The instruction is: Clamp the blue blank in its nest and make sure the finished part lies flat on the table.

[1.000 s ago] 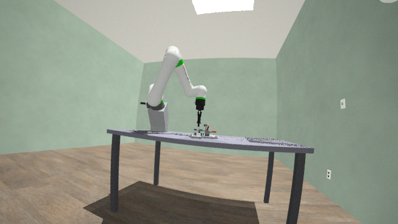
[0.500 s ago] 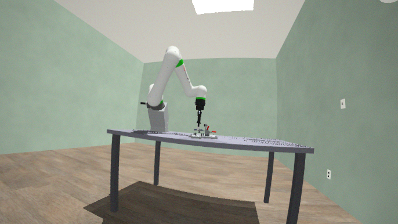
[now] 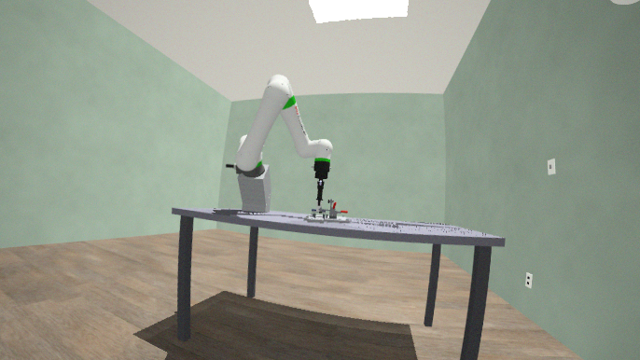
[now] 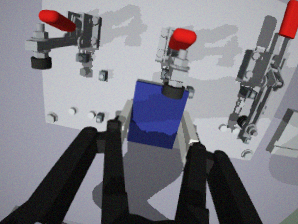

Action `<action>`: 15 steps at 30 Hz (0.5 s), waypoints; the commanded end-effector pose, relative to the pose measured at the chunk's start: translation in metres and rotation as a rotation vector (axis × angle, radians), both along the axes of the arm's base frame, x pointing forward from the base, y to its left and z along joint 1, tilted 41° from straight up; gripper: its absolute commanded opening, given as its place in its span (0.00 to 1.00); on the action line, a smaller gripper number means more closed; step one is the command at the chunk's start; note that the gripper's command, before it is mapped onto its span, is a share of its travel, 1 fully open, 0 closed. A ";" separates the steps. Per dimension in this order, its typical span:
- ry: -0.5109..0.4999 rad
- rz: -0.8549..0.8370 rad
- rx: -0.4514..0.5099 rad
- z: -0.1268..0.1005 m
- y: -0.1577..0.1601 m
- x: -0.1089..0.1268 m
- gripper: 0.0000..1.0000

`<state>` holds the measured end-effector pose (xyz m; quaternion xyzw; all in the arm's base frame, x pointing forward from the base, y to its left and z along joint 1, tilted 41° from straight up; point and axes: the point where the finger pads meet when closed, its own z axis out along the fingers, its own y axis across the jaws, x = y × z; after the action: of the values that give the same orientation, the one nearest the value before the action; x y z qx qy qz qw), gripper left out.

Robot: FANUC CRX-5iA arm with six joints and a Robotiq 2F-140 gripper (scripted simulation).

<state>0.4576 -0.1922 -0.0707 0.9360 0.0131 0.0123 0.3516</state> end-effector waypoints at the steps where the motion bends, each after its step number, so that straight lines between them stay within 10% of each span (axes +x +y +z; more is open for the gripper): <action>1: 0.000 0.000 0.000 -0.002 -0.002 0.000 0.00; 15: 0.000 0.000 0.000 -0.009 -0.008 0.001 0.00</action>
<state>0.4580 -0.2001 -0.0798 0.9360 0.0131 0.0125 0.3516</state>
